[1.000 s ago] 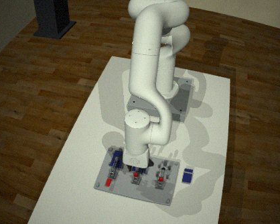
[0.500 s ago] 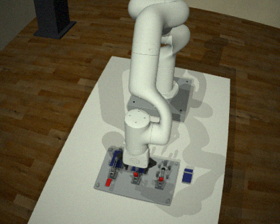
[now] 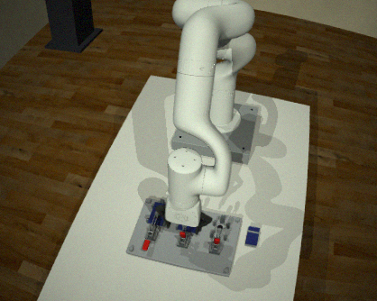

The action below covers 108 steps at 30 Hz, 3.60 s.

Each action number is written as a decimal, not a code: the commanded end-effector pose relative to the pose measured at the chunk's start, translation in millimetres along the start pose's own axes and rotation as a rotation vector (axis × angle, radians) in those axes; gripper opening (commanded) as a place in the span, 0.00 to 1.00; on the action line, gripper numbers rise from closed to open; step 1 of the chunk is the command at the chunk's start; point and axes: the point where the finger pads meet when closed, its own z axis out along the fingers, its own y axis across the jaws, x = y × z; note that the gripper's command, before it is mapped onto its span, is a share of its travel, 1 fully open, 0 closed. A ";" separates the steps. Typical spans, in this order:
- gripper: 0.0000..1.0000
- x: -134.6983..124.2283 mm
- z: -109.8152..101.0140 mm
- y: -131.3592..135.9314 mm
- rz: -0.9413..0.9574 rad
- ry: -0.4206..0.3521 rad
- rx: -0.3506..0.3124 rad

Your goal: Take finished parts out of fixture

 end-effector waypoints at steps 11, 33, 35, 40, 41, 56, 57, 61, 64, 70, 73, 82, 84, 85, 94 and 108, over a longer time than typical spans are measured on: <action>1.00 -0.4 1.1 0.0 0.000 -0.002 0.000; 1.00 41.1 1.2 0.0 0.000 -0.002 0.000; 1.00 48.1 1.2 0.0 0.000 -0.002 0.000; 1.00 64.0 1.2 0.0 0.000 -0.002 0.000; 1.00 66.8 1.2 0.0 0.000 -0.002 0.000; 1.00 82.4 1.3 0.0 0.000 -0.002 0.000; 1.00 82.4 1.3 0.0 0.000 -0.002 0.000; 1.00 82.4 1.9 0.0 0.000 -0.002 0.000; 1.00 82.4 2.5 0.0 0.000 -0.002 0.000; 1.00 82.4 10.9 0.0 0.000 -0.002 0.000; 1.00 82.4 18.1 0.0 0.000 -0.002 0.000; 1.00 82.3 37.6 0.0 0.000 -0.002 0.000; 1.00 82.3 42.7 0.0 0.000 -0.002 0.000; 1.00 82.3 45.0 0.0 0.000 -0.002 0.000; 1.00 82.3 56.0 0.0 0.000 -0.002 0.000; 1.00 82.4 56.4 0.0 0.000 -0.002 0.000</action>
